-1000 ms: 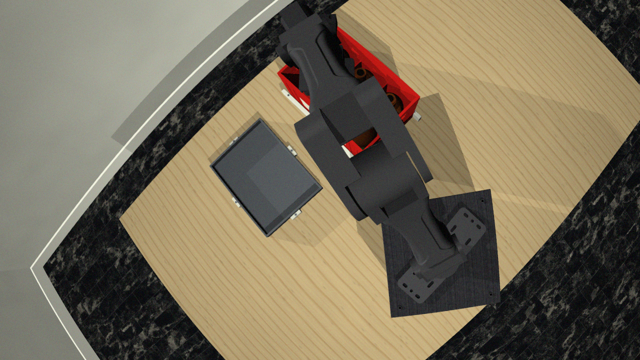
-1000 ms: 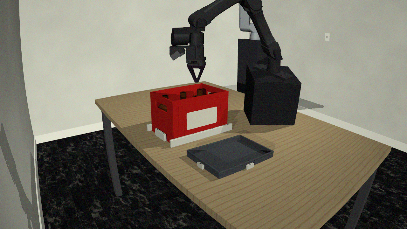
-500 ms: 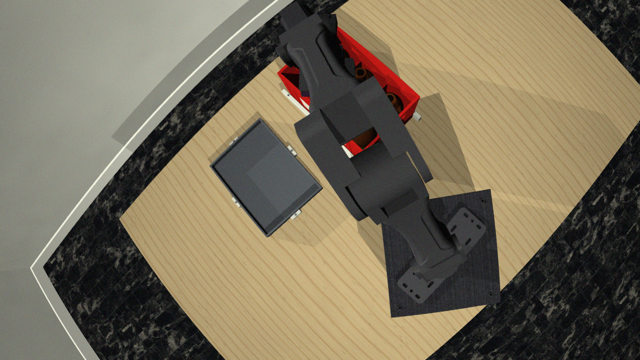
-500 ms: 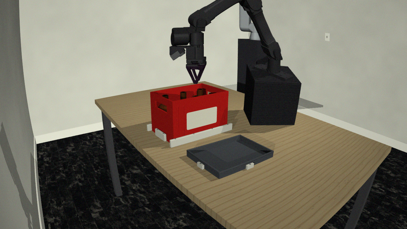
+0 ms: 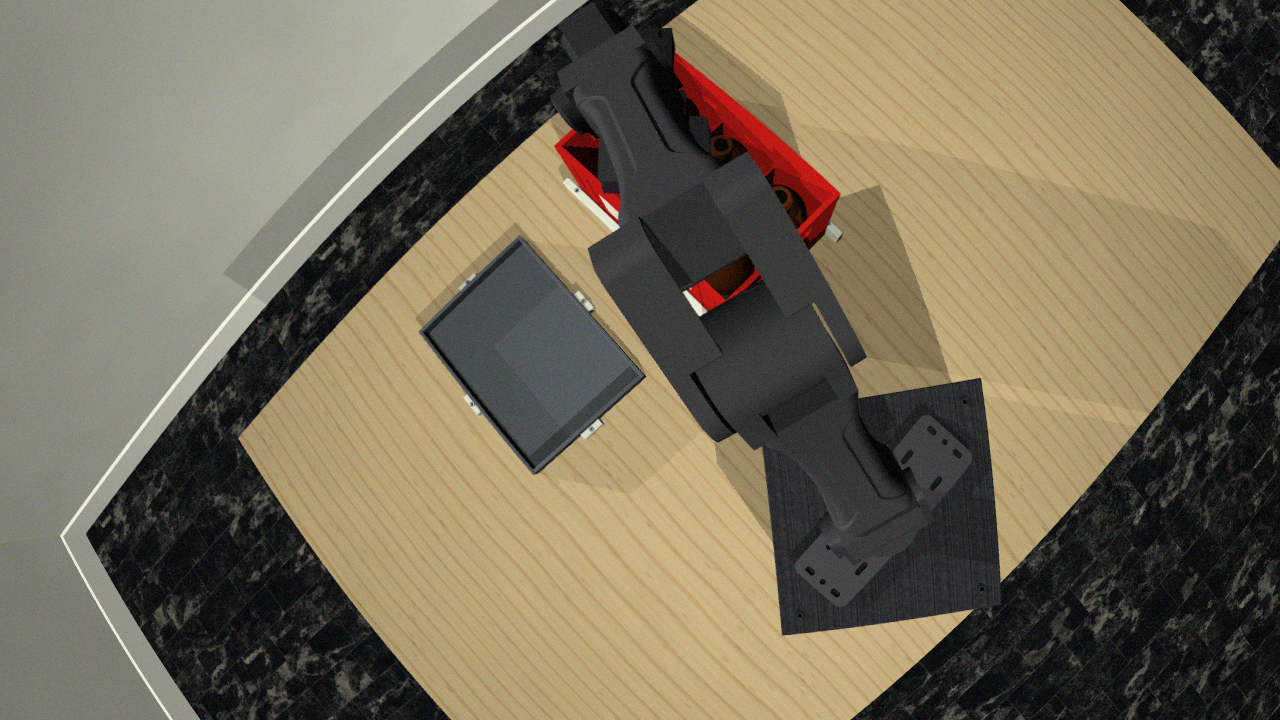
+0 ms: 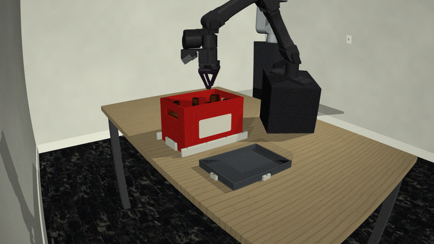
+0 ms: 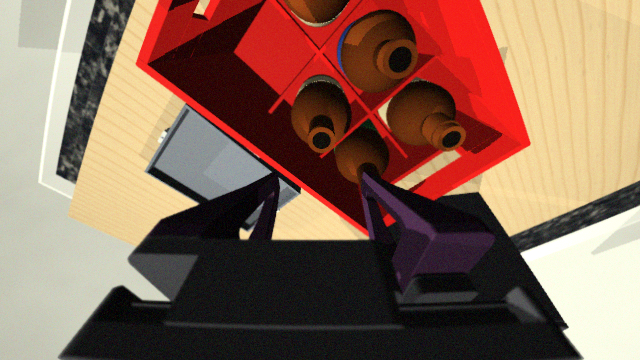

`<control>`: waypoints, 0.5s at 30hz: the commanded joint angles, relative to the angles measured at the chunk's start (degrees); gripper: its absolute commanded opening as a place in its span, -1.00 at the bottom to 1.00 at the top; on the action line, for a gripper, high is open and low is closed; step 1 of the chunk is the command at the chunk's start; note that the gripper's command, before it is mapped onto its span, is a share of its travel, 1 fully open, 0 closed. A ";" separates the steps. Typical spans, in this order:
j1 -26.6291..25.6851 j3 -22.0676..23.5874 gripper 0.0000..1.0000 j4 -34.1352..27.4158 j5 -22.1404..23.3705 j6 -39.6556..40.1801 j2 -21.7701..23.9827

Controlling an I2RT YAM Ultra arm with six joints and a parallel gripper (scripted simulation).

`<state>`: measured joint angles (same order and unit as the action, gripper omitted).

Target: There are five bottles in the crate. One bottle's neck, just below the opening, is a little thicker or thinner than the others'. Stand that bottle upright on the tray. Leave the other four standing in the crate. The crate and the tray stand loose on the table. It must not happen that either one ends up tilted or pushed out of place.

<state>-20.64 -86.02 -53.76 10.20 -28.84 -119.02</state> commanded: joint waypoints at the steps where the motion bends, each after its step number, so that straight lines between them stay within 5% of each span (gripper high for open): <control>1: -0.89 -0.19 0.21 -0.07 -0.59 0.04 2.02; 15: -0.86 1.11 0.21 1.02 -0.58 -0.07 1.86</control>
<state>-20.64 -86.02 -53.63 10.20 -28.84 -119.02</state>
